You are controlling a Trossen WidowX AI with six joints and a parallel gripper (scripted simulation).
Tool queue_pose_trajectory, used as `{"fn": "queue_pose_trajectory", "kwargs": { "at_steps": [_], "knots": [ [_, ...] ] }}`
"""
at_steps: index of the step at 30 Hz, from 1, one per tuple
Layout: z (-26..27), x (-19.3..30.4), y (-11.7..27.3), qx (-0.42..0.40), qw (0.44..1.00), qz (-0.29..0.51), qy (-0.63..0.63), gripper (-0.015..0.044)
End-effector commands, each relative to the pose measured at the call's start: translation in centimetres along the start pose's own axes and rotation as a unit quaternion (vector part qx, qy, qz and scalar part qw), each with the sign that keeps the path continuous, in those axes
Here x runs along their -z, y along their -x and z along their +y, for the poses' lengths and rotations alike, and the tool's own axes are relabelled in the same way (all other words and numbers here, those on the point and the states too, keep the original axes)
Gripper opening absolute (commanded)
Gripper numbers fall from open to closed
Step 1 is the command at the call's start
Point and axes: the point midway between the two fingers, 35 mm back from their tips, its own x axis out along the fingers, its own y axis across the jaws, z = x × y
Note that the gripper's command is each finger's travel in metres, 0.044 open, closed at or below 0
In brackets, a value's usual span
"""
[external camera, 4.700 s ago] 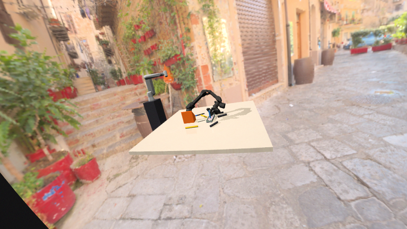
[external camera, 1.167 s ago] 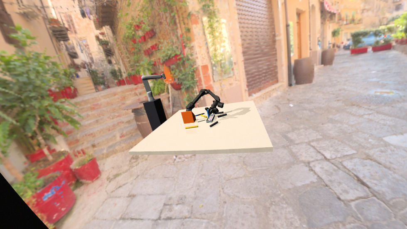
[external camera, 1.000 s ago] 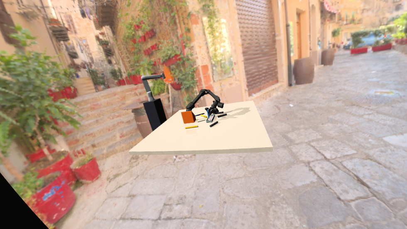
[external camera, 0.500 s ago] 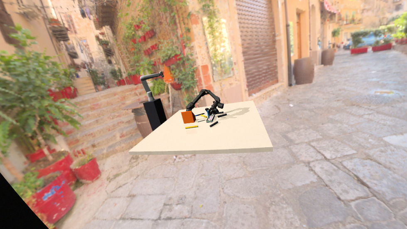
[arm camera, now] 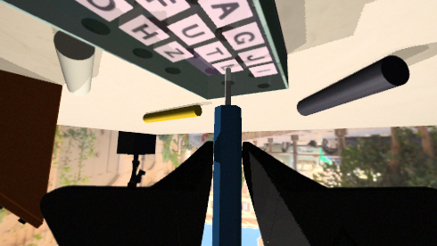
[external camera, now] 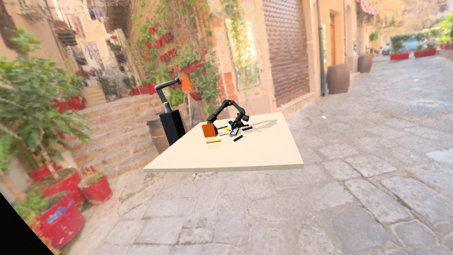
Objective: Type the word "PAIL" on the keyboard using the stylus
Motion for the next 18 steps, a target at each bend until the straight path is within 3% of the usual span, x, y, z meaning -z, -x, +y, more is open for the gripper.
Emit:
{"fn": "queue_pose_trajectory", "kwargs": {
  "at_steps": [1,18],
  "knots": [
    [0.03,-0.22,-0.22,-0.002,1.0,-0.001,-0.002,0.0081],
    [0.02,-0.16,-0.18,-0.002,1.0,-0.001,-0.002,0.0081]
  ]
}}
